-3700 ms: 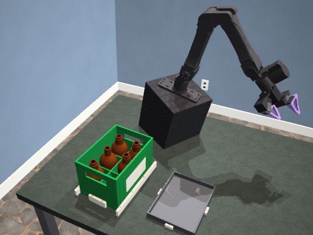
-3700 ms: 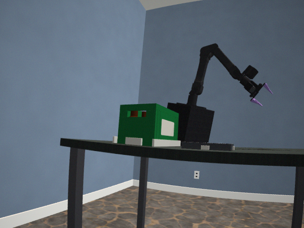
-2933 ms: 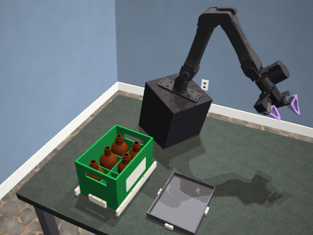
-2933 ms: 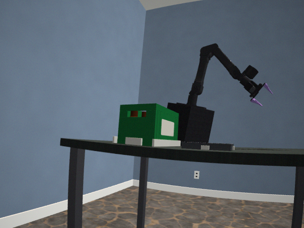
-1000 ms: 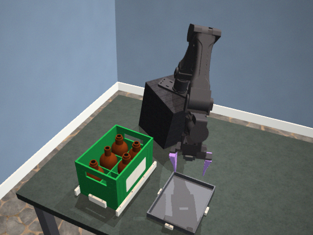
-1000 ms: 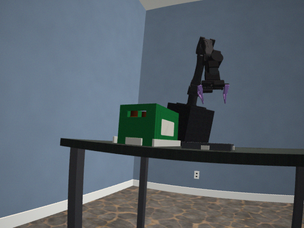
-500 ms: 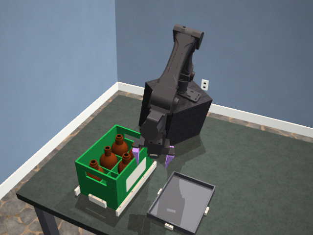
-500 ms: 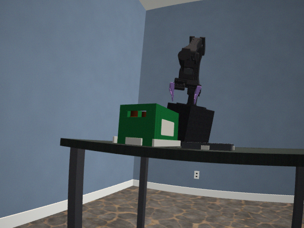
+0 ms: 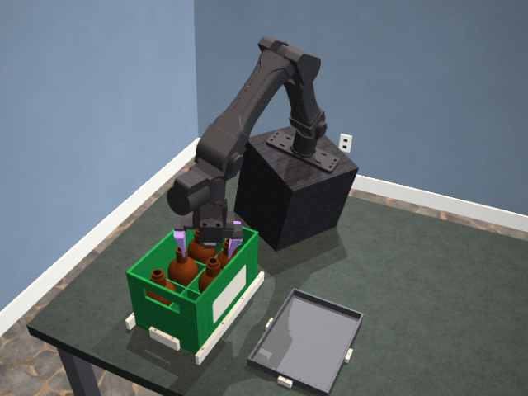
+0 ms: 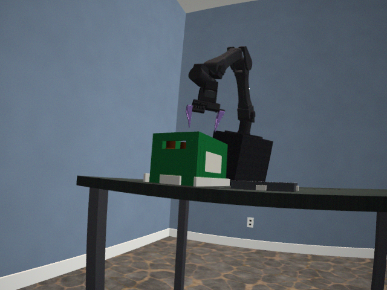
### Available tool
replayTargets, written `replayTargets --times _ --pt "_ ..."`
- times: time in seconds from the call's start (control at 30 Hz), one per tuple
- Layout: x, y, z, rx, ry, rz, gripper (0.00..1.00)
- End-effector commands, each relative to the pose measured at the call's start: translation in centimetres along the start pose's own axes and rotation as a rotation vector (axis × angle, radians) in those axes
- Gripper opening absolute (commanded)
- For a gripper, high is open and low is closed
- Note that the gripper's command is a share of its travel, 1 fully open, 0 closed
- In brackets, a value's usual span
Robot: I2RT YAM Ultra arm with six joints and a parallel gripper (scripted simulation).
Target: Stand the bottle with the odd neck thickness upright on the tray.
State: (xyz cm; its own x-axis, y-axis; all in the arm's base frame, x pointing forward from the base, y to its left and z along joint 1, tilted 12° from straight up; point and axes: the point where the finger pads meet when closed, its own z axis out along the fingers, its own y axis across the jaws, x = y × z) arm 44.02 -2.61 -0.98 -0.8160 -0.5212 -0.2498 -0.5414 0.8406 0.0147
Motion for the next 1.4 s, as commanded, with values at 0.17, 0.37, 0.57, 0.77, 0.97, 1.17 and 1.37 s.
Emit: replayTargets --times 0.17,0.37,0.57,0.77,0.97,1.17,1.37 --pt "4.4 -4.7 -1.6 -0.064 0.037 -0.149 1.00" --pt "6.7 -6.3 -1.9 -0.082 0.043 -0.179 1.00" --pt "7.5 -7.1 -2.6 -0.082 0.039 -0.196 1.00" --pt "7.0 -7.0 -2.9 -0.074 0.034 -0.209 1.00" --pt "7.4 -7.3 -3.0 -0.072 0.033 -0.199 1.00" --pt "7.4 -7.3 -3.0 -0.072 0.033 -0.199 1.00" --pt "7.3 -7.2 -3.0 -0.072 0.034 -0.199 0.00"
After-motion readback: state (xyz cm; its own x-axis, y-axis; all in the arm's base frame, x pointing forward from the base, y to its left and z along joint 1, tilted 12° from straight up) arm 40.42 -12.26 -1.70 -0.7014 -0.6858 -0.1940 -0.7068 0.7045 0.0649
